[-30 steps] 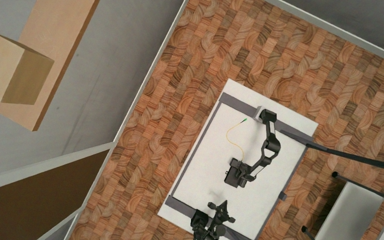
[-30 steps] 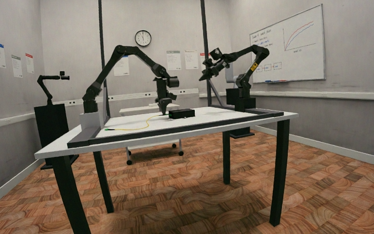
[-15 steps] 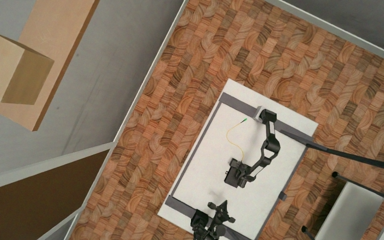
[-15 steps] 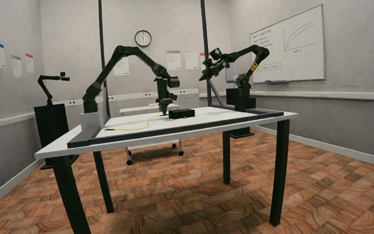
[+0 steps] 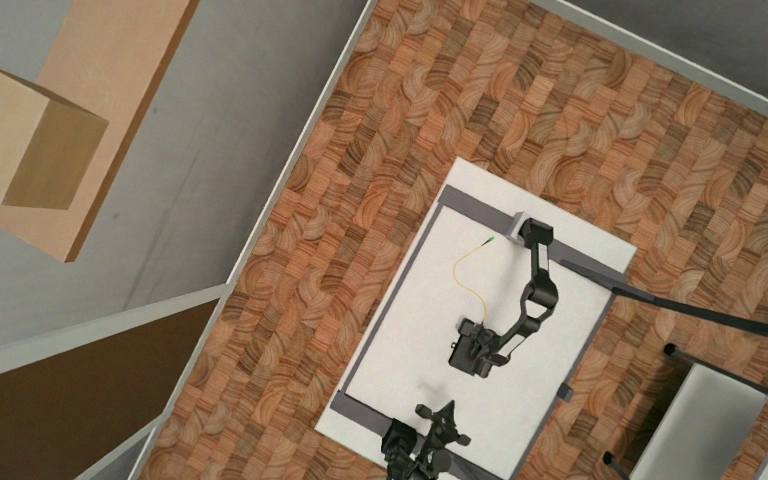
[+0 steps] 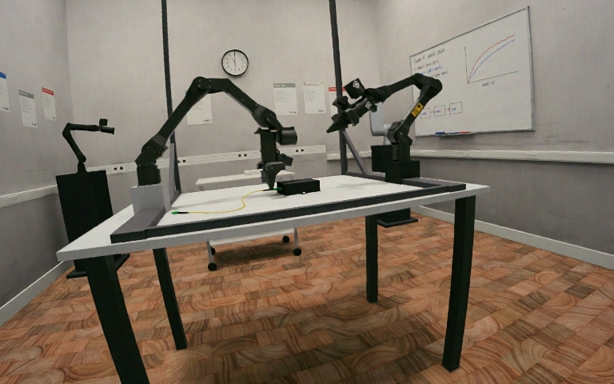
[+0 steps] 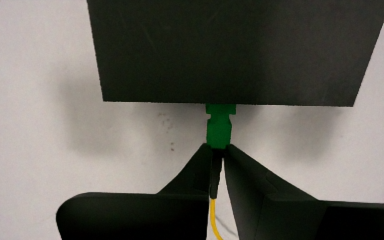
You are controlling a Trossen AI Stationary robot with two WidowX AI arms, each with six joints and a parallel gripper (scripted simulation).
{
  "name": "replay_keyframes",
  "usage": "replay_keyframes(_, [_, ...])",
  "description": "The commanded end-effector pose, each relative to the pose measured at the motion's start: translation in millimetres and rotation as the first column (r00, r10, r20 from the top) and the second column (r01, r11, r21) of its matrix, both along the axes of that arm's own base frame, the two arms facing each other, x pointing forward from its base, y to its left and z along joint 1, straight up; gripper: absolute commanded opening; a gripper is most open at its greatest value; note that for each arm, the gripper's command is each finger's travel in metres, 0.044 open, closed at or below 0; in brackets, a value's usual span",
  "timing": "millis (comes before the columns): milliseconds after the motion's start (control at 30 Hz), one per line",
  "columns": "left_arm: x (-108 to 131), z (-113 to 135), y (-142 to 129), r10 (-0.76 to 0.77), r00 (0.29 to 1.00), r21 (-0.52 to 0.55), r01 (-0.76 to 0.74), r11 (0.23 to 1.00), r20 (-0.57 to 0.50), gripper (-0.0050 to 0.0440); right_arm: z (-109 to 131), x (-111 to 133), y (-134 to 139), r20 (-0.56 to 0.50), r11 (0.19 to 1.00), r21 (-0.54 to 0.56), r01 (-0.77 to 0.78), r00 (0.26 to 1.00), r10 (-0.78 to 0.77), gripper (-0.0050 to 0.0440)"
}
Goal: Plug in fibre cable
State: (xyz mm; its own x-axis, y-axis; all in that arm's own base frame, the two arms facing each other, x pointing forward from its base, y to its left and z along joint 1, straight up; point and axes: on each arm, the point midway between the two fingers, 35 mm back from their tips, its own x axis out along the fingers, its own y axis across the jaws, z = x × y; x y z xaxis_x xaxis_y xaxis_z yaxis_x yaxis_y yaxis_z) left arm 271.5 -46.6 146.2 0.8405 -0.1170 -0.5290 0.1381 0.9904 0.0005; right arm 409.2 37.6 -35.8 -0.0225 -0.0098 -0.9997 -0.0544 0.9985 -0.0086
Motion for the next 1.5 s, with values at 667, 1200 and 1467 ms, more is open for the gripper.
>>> replay_keyframes(667, [0.9,4.9,-0.3,0.001,1.0,-0.003,-0.001,1.0,0.013,-0.005,10.4,17.9,0.4,0.073,1.0,0.016,-0.005,0.997,0.004,0.0])
replay_keyframes(1200, [0.9,4.9,-0.3,0.001,1.0,-0.003,-0.001,1.0,0.013,-0.005,9.4,12.1,-0.1,0.057,1.0,0.013,-0.003,0.998,0.002,0.0126])
replay_keyframes(1467, [0.9,4.9,-0.3,0.001,1.0,-0.003,-0.001,1.0,0.013,-0.005,24.7,17.0,-0.4,0.082,1.0,0.015,-0.004,0.997,0.002,0.0126])
